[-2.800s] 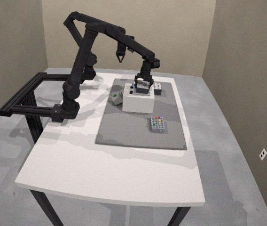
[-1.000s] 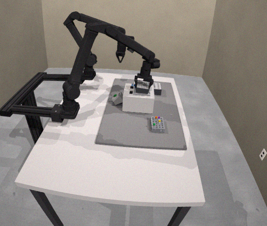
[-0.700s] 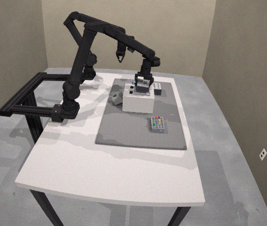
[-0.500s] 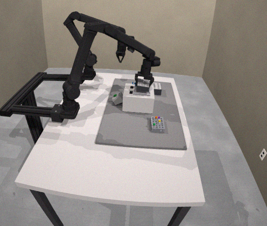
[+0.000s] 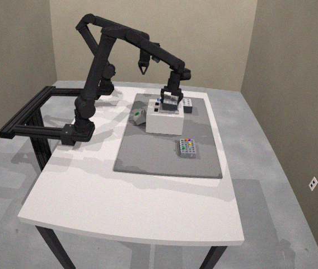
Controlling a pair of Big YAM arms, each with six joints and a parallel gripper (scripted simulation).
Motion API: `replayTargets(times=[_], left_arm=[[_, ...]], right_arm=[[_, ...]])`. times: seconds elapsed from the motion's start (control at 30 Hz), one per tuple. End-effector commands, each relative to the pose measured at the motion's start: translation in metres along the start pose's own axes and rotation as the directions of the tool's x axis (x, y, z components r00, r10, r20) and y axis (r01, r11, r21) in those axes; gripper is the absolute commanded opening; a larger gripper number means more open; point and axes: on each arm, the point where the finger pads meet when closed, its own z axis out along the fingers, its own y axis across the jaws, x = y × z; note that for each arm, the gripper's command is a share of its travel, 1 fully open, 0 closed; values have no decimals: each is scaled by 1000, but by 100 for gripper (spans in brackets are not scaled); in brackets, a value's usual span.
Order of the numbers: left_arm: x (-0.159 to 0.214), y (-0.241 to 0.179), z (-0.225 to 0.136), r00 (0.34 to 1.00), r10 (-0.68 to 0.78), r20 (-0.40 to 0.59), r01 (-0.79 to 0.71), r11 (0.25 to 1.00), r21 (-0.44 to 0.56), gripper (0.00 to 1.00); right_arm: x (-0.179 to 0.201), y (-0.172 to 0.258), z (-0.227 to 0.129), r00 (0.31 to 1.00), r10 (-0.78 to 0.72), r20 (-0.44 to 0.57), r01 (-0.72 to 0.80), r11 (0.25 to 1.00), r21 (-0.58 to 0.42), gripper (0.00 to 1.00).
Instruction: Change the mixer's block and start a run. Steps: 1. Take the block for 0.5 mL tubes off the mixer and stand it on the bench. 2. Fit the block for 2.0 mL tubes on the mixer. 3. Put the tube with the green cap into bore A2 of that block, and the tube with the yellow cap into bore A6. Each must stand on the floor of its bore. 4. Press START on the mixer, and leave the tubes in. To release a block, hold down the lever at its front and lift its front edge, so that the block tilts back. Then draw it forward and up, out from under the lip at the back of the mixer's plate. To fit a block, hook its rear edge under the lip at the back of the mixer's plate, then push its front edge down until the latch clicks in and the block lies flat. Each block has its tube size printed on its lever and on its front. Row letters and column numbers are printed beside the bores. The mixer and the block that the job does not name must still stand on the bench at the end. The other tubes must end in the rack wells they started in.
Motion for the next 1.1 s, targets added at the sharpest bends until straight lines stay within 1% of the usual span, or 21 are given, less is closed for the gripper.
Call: replayTargets(times=[0.0, 0.2, 0.47, 0.83, 1.07], left_arm=[[-4, -1, -3, 1000, 11, 19, -11, 1000, -2, 0], [-2, -1, -2, 1000, 11, 16, -11, 1000, -2, 0], [-12, 0, -11, 999, 11, 42, -11, 1000, -5, 0], [-24, 2, -24, 997, 11, 76, -10, 1000, -9, 0], [-27, 2, -27, 996, 11, 83, -10, 1000, -10, 0]], right_arm=[[-29, -24, -34, 997, -25, 70, 20, 997, 80, 0], [-29, -25, -48, 996, -26, 84, 17, 995, 98, 0], [-24, -18, -51, 996, -25, 84, 17, 995, 98, 0], [-15, -8, -42, 997, -23, 68, 17, 997, 77, 0], [-18, -11, -57, 997, -22, 73, 16, 996, 83, 0]])
